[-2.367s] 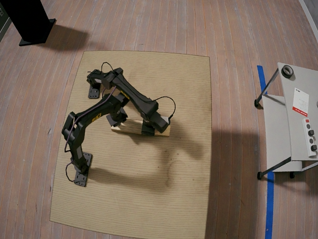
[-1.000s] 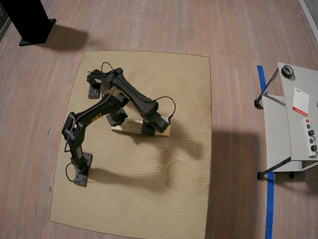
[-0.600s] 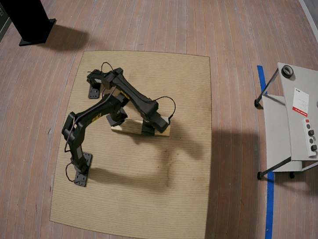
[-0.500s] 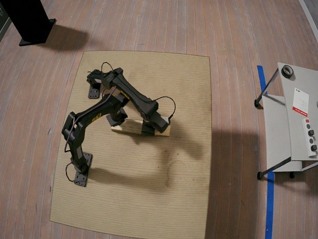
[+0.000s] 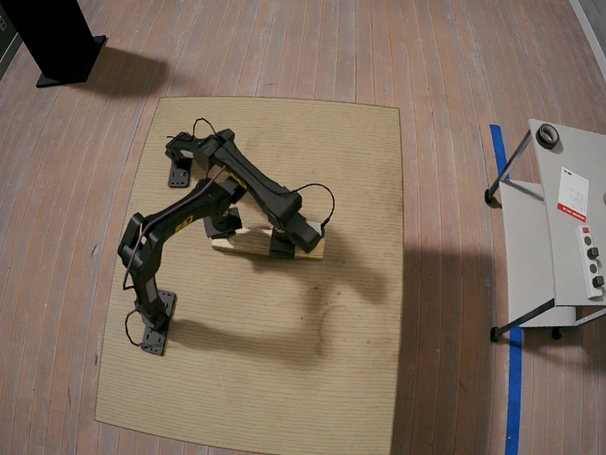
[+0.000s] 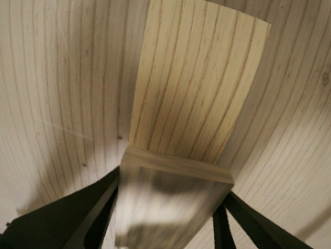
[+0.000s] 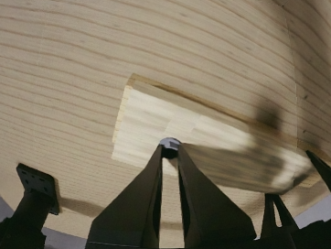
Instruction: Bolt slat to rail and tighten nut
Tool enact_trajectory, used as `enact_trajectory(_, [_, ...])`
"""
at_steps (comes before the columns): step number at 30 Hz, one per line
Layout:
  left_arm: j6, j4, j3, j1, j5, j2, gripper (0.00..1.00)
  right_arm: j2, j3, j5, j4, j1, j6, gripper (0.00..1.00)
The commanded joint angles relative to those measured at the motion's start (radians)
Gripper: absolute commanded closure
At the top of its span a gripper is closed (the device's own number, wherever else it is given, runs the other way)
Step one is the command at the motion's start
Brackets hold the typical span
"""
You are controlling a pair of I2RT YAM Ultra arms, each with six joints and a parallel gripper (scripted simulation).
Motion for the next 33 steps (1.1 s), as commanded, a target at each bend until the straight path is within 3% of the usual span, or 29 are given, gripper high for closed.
enact_trajectory(1, [0.000,0.000,0.005,0.000,0.000,-0.010,0.28,-0.006,0.003,-0.006,0.004,-0.005,0.183,0.89])
enact_trajectory(33, [0.000,0.000,0.005,0.000,0.000,-0.010,0.28,-0.005,-0.002,-0.012,0.017,-0.012,1.296,0.89])
